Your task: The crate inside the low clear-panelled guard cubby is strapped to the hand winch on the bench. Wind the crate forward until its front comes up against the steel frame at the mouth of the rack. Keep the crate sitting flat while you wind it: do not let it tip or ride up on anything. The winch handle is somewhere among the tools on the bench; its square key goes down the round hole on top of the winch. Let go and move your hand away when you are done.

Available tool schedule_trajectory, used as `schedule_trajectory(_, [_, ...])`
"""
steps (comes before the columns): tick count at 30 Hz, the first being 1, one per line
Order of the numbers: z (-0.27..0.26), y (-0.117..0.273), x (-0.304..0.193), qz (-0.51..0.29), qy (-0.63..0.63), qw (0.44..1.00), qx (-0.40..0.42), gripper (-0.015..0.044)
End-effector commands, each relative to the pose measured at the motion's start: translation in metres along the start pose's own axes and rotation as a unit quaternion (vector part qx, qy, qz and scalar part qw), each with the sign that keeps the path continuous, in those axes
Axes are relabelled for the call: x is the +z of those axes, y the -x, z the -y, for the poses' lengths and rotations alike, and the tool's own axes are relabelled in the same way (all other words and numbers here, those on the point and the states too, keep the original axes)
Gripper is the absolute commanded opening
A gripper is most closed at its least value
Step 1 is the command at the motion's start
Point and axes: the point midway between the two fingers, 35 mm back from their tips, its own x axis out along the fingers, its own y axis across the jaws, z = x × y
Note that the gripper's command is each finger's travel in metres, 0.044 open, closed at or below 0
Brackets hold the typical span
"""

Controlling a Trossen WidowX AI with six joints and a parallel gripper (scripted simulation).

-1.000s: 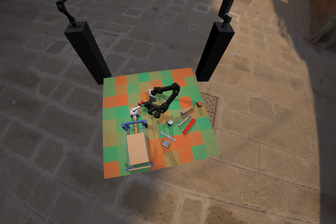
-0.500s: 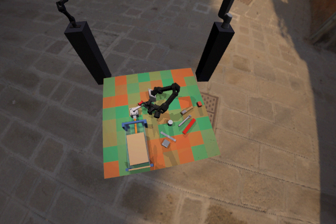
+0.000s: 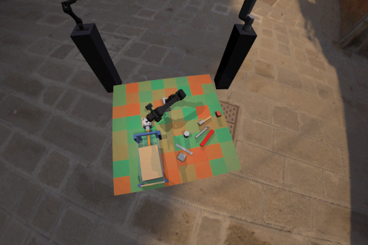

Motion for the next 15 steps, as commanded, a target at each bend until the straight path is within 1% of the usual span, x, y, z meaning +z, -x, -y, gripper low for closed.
schedule_trajectory(1, [0.012, 0.001, 0.009, -0.021, -0.026, 0.993, 0.109, 0.0440])
schedule_trajectory(5, [0.034, 0.003, 0.020, -0.035, -0.060, 0.964, 0.255, 0.0440])
schedule_trajectory(7, [0.042, 0.004, 0.023, -0.034, -0.070, 0.952, 0.295, 0.0440])
schedule_trajectory(13, [0.043, 0.004, 0.024, -0.034, -0.071, 0.951, 0.299, 0.0440])
schedule_trajectory(15, [0.038, -0.002, 0.024, -0.034, -0.071, 0.951, 0.300, 0.0440])
